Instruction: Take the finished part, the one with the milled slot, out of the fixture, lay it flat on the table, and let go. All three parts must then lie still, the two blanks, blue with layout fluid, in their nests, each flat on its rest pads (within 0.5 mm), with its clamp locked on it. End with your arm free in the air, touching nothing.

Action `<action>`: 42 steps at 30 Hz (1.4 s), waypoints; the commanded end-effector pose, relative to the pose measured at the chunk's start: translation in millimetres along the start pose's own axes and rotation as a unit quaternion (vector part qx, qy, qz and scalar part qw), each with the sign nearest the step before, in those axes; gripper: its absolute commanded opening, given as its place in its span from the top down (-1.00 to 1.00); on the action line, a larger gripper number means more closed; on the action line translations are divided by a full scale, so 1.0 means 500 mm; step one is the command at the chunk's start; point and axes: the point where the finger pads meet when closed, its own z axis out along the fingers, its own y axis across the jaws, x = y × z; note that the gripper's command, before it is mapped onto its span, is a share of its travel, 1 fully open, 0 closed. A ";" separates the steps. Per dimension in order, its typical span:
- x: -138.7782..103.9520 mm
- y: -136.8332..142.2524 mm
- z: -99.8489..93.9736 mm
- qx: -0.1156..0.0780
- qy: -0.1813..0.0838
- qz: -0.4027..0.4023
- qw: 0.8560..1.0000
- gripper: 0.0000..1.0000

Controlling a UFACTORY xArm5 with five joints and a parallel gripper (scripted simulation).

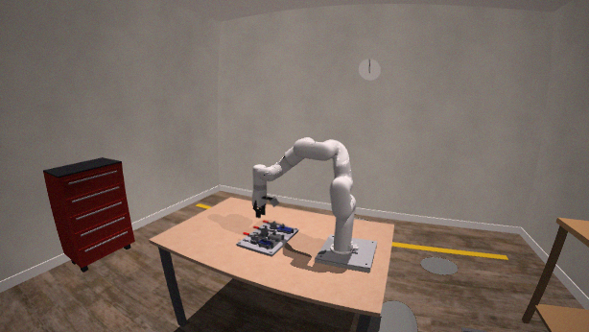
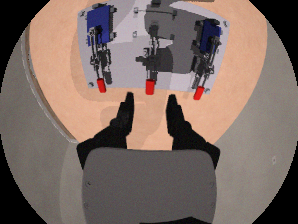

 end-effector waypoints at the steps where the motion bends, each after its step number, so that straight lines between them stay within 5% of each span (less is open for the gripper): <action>1: -0.051 0.000 -0.002 0.000 0.002 0.000 1.000 0.05; 24: -0.064 0.000 0.028 0.000 0.002 0.000 1.000 0.05; 42: -0.063 0.001 0.133 0.000 0.002 0.000 1.000 0.05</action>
